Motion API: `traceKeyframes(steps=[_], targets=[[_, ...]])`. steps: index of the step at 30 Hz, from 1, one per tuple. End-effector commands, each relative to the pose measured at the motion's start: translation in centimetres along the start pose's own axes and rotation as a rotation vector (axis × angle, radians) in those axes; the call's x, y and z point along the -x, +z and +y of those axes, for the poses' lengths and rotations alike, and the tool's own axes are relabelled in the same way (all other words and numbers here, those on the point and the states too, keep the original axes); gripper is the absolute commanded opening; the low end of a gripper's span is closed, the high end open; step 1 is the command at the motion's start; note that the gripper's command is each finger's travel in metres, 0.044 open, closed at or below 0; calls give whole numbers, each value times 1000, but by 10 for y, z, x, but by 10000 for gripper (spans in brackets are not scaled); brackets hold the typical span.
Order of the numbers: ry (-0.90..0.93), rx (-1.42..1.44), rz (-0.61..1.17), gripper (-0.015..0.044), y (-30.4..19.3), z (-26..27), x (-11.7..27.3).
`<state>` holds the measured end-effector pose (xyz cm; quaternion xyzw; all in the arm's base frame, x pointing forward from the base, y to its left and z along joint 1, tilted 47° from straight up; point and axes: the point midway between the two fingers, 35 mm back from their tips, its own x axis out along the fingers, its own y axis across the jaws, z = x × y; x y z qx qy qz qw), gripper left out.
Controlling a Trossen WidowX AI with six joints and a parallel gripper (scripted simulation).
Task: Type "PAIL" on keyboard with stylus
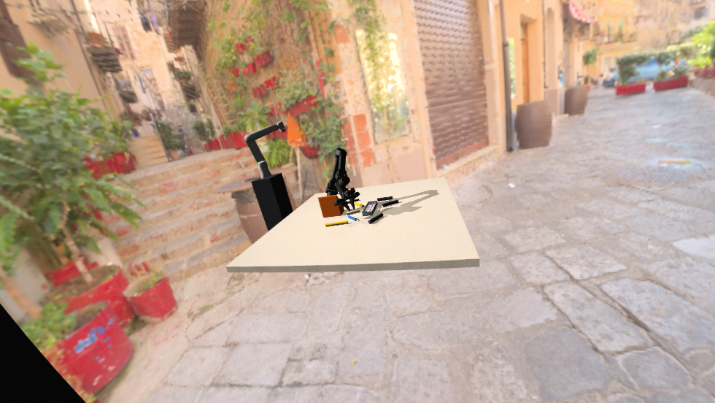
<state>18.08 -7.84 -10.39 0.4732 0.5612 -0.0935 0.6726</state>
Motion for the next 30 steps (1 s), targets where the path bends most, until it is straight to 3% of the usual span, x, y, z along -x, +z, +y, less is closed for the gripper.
traceKeyframes(steps=[1,30], targets=[[-9,-37,-19,150,-2,-6,-1],[-9,-37,-19,150,-8,-6,-12]])
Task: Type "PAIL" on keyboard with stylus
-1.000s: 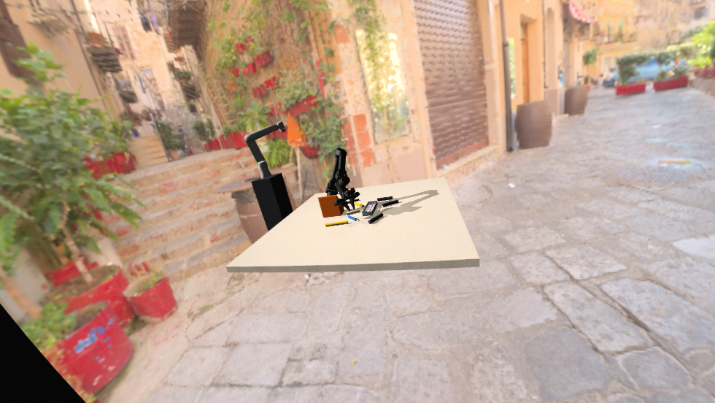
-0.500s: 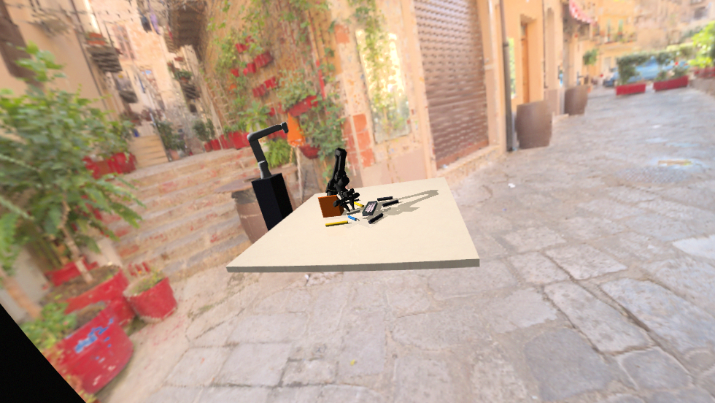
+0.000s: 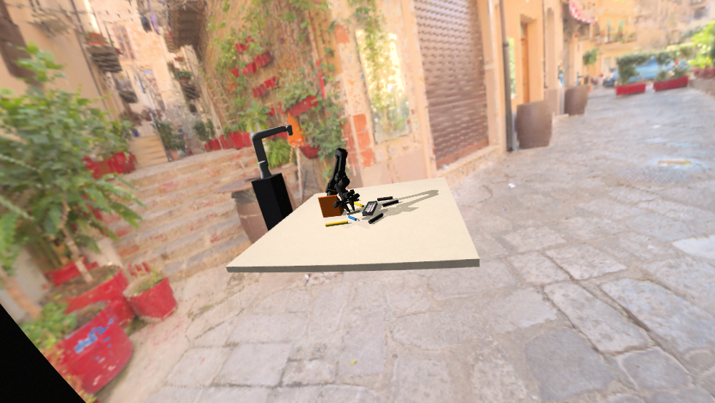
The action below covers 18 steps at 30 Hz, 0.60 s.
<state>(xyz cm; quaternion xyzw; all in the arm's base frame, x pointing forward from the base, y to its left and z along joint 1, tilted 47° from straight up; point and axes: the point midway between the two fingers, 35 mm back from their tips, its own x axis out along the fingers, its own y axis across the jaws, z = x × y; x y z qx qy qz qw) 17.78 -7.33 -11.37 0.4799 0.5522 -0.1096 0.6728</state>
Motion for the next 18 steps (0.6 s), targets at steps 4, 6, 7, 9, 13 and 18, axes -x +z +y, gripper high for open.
traceKeyframes(steps=[4,6,7,9,13,18], targets=[[-3,-8,7,150,-4,-1,-4],[-3,-8,7,150,-4,-1,-5],[-3,-8,7,150,-4,-1,-5],[-3,-8,7,150,-5,-1,-6],[-3,-8,7,150,-6,-1,-7],[-3,-8,7,150,-7,-1,-9]])
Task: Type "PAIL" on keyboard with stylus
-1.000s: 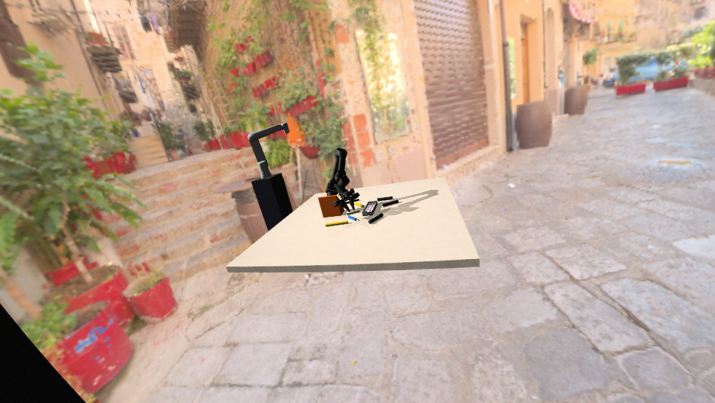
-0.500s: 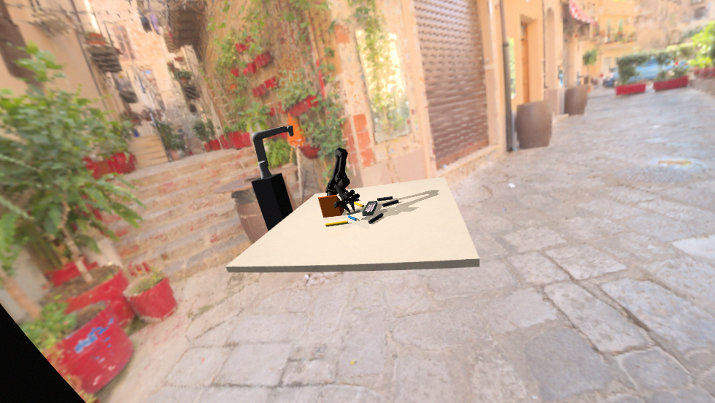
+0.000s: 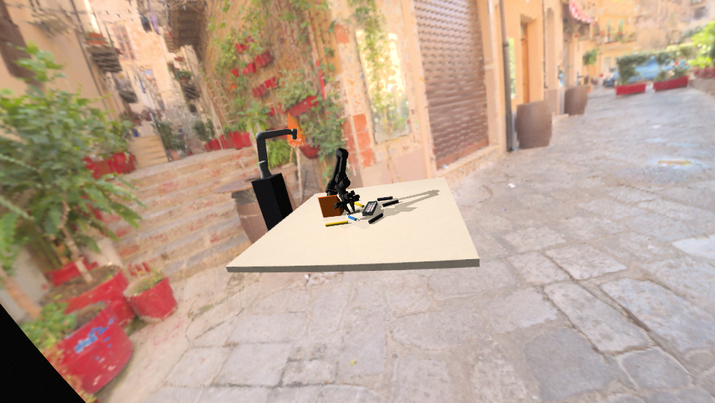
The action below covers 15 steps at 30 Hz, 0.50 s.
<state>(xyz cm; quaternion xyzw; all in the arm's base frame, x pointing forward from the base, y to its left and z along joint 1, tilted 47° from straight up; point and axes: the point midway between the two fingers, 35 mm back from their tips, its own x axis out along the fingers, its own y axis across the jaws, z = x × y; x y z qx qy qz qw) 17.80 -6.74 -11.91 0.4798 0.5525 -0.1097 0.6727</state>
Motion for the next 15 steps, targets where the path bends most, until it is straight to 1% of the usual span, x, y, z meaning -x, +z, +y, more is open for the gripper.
traceKeyframes(steps=[1,15], targets=[[-2,-8,7,150,-3,-1,-3],[-2,-9,7,150,-6,0,-8]])
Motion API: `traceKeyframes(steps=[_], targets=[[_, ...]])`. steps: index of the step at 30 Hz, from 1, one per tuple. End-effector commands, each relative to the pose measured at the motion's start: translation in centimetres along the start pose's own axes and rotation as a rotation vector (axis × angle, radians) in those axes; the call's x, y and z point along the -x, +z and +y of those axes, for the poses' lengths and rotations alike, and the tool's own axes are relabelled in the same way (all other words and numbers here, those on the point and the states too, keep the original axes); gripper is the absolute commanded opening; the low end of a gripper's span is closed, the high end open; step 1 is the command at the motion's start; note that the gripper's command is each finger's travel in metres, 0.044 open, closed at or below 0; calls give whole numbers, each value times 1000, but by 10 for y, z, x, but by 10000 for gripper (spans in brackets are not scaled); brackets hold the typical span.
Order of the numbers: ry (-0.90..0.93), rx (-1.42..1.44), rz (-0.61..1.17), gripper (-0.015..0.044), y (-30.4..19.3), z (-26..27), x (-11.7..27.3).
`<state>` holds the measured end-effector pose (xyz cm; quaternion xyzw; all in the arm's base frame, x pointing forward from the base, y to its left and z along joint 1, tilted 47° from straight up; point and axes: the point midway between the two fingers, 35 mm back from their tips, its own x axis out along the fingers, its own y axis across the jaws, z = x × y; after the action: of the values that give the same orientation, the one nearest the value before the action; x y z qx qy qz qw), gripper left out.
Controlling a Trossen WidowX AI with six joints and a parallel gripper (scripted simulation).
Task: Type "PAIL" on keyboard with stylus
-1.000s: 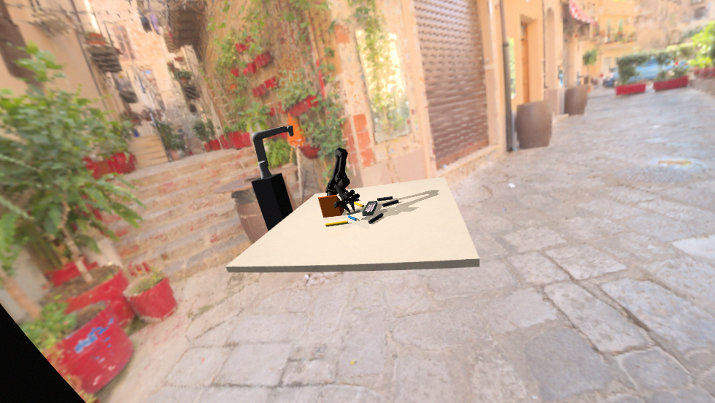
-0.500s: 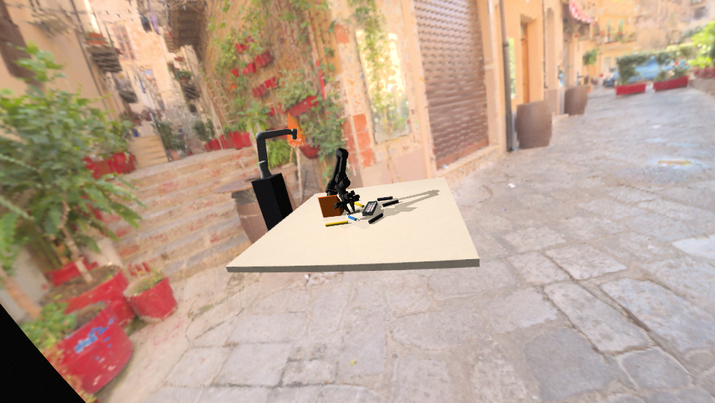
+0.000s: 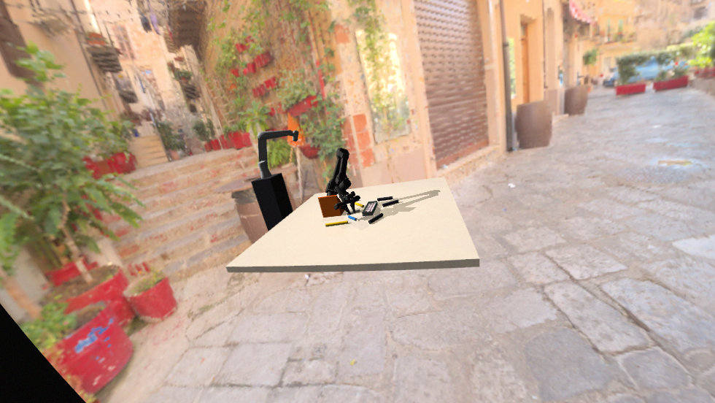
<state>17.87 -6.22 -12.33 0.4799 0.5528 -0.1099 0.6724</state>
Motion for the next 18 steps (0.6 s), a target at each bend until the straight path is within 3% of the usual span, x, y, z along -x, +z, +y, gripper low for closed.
traceKeyframes(steps=[1,18], targets=[[-2,-8,7,150,-3,-1,-3],[-1,-8,7,150,-8,-1,-10]])
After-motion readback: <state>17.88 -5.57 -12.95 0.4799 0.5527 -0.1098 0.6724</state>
